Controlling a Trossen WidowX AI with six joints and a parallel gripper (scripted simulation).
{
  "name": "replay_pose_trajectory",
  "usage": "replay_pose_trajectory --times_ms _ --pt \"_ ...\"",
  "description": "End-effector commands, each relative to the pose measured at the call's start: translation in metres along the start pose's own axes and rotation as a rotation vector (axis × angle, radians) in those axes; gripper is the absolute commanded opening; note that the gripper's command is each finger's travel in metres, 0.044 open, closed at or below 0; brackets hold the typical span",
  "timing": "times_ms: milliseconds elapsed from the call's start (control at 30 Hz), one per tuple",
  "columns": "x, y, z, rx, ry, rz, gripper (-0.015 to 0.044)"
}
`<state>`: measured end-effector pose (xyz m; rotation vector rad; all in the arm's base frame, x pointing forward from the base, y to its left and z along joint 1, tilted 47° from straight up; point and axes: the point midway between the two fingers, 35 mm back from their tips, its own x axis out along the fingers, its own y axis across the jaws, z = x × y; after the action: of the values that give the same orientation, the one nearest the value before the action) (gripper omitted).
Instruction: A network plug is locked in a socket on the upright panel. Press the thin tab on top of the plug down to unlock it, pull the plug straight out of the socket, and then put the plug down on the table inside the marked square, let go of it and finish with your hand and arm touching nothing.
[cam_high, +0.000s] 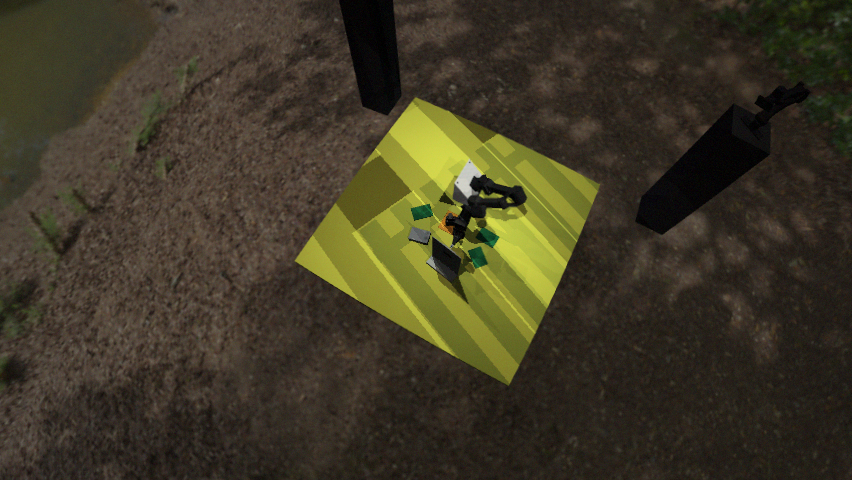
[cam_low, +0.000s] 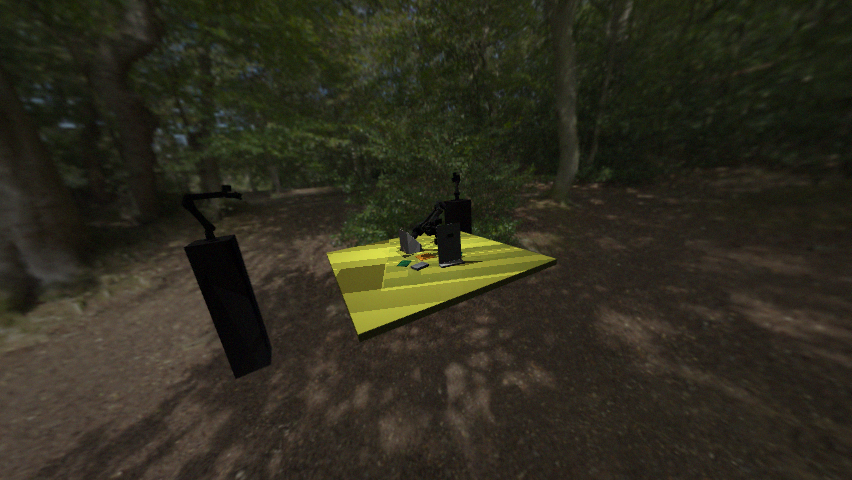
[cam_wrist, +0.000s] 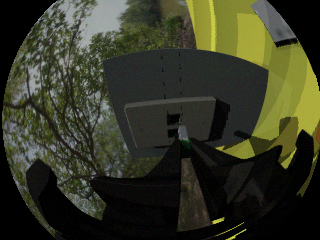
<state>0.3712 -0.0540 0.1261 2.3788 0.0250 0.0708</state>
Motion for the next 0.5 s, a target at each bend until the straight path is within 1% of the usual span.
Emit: replay_pose_trajectory --times_ms 0,467 --pt "-0.0032 -0.0006 -0.0011 -0.002 0.002 -0.004 0.0000" --pt "-0.0115 -0.0011 -0.0031 -0.002 -0.001 -0.006 0.0000"
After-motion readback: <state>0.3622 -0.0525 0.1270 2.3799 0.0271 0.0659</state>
